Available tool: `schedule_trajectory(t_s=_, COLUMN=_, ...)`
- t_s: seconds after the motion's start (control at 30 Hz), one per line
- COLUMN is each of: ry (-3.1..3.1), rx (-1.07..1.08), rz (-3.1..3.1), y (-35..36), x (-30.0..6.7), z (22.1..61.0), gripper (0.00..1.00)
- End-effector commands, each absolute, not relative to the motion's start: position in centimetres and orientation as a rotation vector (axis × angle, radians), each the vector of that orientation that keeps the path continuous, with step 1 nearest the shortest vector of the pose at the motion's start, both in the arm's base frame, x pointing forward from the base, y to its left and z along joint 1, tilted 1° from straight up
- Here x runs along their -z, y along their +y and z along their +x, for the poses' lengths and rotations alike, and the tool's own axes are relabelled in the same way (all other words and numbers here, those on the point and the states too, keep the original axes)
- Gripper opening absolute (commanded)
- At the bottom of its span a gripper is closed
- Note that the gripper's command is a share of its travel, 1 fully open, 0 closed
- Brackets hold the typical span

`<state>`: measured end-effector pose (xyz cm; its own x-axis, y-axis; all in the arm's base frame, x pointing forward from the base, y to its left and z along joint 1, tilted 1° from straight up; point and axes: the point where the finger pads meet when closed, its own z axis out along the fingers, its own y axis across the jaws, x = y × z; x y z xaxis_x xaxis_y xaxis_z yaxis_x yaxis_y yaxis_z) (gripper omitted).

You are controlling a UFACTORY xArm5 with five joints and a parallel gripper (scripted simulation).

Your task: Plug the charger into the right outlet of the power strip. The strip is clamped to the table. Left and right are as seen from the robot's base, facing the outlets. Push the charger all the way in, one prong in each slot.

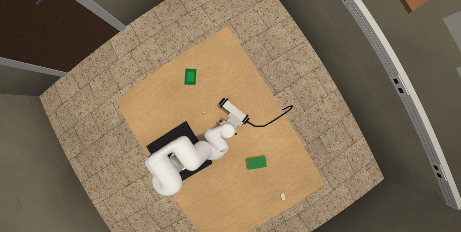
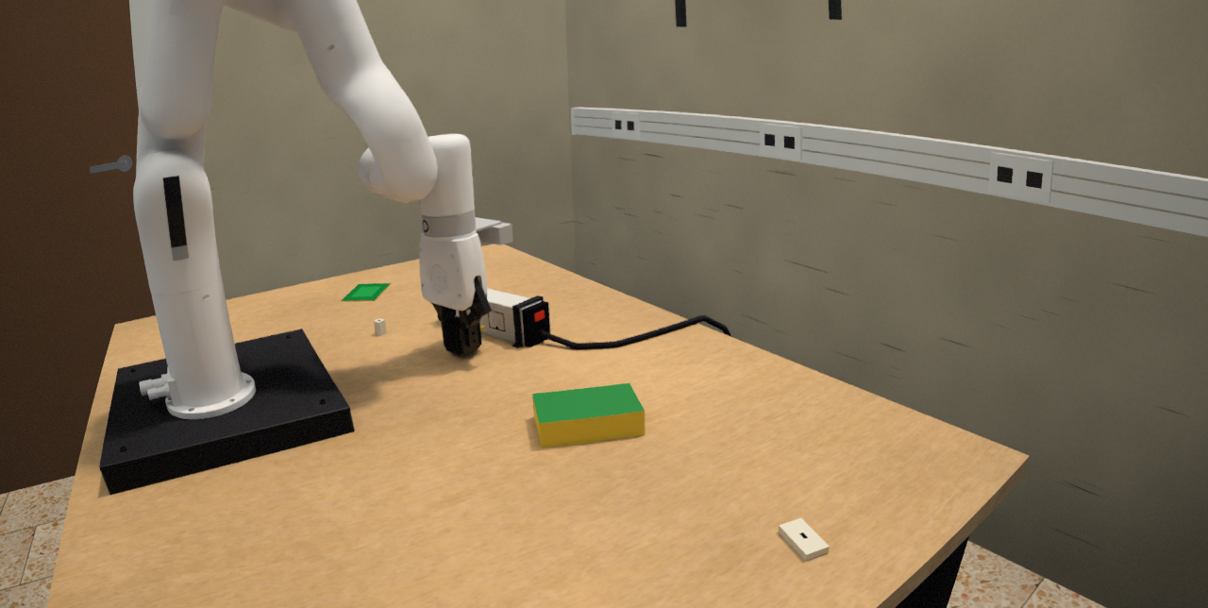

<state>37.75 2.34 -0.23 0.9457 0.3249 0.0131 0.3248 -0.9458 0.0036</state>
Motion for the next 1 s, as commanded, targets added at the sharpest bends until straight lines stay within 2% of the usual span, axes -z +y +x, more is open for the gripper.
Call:
schedule_trajectory(t_s=0.0, ry=0.517, rx=-0.026, rz=3.097, y=2.5, x=0.1, z=38.3, gripper=0.00)
schedule_trajectory(t_s=0.97, ry=0.517, rx=-0.026, rz=3.097, y=3.2, x=0.2, z=40.3, gripper=0.00)
